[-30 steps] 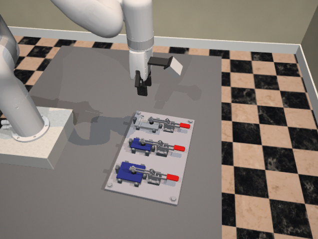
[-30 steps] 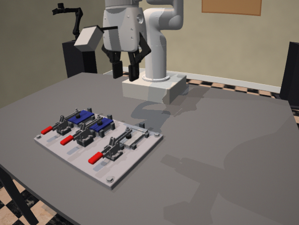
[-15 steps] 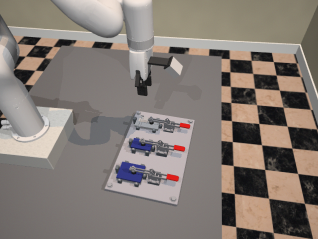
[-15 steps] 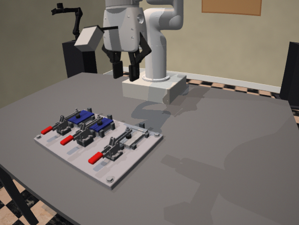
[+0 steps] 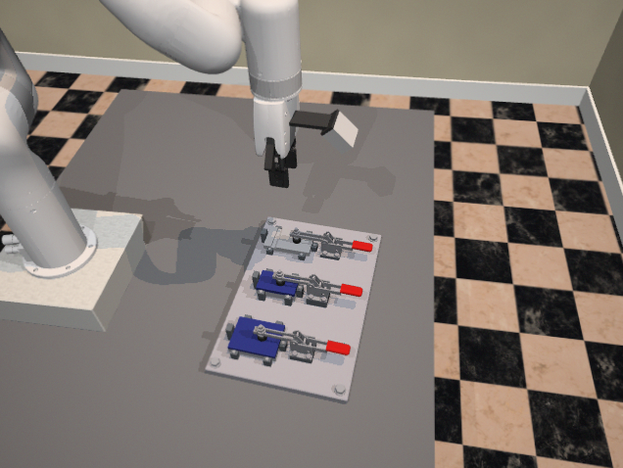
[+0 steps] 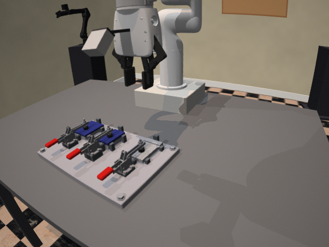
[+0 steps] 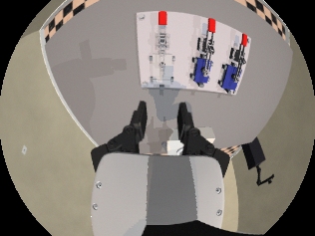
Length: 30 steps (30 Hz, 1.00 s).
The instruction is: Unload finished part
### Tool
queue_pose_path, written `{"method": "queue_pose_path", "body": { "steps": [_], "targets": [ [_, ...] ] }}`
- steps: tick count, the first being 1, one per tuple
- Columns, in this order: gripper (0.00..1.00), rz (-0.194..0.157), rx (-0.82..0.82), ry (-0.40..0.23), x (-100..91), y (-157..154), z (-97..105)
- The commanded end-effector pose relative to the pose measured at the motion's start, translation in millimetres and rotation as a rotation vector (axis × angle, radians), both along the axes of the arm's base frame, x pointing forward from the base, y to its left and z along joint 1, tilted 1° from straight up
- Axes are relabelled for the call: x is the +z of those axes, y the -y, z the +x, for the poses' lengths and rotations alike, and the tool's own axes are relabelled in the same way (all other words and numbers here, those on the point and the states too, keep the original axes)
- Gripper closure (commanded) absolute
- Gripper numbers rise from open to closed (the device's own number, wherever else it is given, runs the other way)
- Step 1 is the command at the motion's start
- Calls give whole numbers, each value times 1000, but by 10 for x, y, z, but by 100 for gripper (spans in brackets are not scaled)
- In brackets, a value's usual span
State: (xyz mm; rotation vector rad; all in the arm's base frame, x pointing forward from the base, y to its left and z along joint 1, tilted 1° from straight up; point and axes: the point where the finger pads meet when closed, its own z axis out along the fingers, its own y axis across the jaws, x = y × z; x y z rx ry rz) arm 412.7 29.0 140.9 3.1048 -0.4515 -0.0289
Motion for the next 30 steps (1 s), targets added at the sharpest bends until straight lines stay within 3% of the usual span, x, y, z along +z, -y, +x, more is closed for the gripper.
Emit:
{"method": "queue_pose_path", "body": {
  "steps": [1, 8, 23, 30],
  "targets": [
    [53, 0, 0, 4, 14, -1, 12],
    [53, 0, 0, 4, -25, -1, 11],
    [53, 0, 0, 4, -524, -9, 3],
    [53, 0, 0, 4, -586, -10, 2]
  ]
}}
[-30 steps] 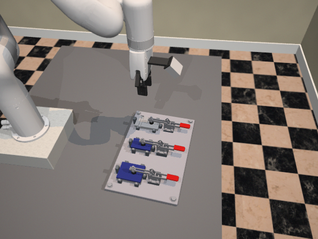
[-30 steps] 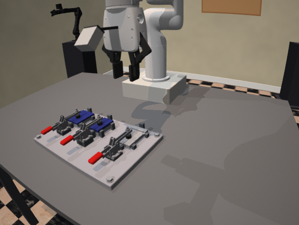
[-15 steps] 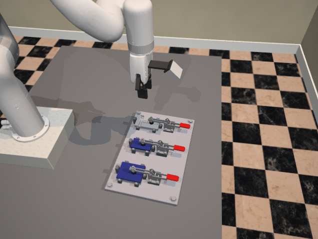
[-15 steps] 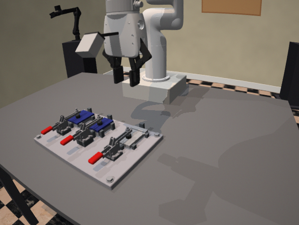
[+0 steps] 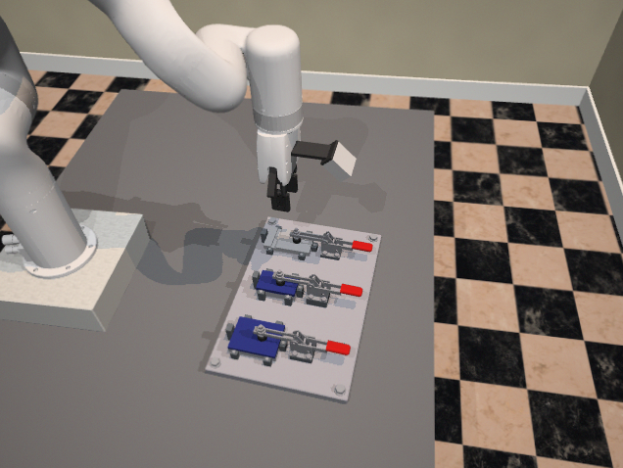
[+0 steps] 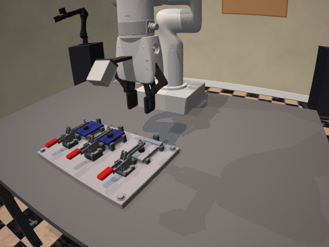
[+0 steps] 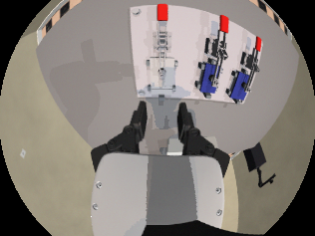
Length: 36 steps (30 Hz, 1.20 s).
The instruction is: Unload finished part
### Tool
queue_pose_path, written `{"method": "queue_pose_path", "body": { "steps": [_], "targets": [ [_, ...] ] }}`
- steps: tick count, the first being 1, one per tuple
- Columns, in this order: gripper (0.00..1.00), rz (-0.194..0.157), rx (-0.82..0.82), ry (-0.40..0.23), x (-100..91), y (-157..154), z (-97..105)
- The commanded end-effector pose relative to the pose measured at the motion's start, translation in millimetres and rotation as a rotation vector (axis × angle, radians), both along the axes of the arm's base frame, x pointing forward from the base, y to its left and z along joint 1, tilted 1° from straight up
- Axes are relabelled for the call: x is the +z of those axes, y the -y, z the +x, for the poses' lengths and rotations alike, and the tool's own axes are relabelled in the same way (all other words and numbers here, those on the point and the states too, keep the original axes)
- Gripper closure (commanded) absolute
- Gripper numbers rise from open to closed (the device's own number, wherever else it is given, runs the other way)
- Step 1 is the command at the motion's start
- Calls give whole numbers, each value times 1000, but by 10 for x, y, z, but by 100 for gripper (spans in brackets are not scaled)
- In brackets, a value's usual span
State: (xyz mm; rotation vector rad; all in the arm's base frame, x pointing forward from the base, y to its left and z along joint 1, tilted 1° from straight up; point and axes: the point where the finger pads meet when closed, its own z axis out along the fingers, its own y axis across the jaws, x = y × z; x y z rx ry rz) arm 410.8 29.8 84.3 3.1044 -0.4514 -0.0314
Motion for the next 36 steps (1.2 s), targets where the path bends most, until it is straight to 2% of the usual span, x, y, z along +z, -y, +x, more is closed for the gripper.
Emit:
{"method": "queue_pose_path", "body": {
  "steps": [1, 5, 9, 13, 19, 21, 28, 32, 36],
  "targets": [
    [53, 0, 0, 6, -20, -1, 24],
    [53, 0, 0, 5, -20, 3, 39],
    [53, 1, 0, 5, -22, 32, 135],
    [53, 1, 0, 5, -26, 89, 328],
    [53, 1, 0, 5, -35, 208, 728],
    [53, 1, 0, 5, -35, 208, 728],
    [53, 2, 0, 4, -44, 332, 1146],
    [53, 2, 0, 4, -47, 373, 1286],
    [53, 2, 0, 4, -48, 390, 1342]
  ]
}}
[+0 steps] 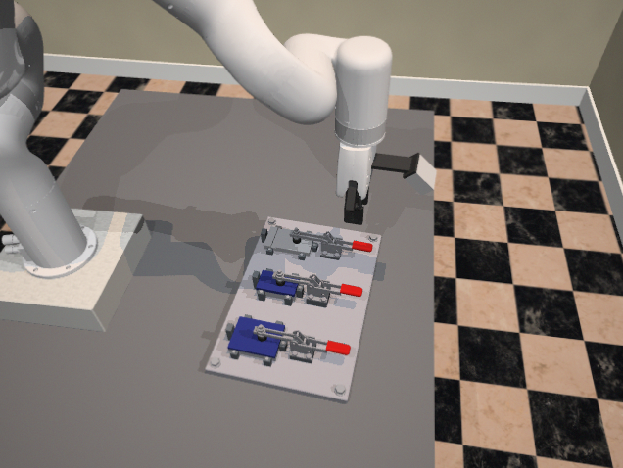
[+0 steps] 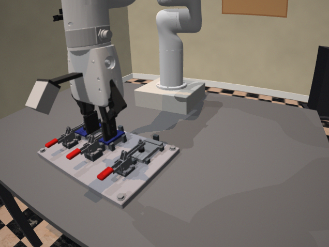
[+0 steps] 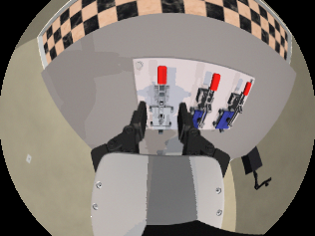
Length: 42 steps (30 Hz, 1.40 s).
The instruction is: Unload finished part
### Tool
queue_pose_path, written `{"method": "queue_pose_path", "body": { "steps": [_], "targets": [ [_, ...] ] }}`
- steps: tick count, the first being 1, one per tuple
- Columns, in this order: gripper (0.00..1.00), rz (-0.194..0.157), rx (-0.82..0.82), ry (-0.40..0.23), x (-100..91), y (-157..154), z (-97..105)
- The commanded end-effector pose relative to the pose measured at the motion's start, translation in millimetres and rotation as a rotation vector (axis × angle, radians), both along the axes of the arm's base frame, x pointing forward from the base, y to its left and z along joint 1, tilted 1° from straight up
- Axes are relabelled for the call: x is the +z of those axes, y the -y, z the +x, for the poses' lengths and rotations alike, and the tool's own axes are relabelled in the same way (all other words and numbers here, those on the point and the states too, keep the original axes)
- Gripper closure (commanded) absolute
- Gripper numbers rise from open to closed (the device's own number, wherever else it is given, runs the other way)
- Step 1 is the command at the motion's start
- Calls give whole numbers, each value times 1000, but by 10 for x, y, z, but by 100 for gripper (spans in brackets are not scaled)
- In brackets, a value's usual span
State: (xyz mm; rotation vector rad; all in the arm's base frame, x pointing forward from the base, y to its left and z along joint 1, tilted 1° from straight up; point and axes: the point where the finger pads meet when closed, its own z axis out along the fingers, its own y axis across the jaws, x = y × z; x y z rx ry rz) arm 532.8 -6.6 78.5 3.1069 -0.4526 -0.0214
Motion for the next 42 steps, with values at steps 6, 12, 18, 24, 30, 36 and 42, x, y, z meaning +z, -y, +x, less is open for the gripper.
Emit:
{"method": "queue_pose_path", "body": {
  "steps": [6, 12, 18, 24, 30, 36, 42],
  "targets": [
    [53, 0, 0, -3, 10, 27, 128],
    [53, 0, 0, -3, -30, 27, 127],
    [53, 0, 0, -3, -147, 25, 125],
    [53, 0, 0, -3, -328, 22, 122],
    [53, 0, 0, -3, -564, 18, 119],
    [53, 0, 0, -3, -685, 16, 117],
    [53, 0, 0, -3, -766, 15, 115]
  ]
}}
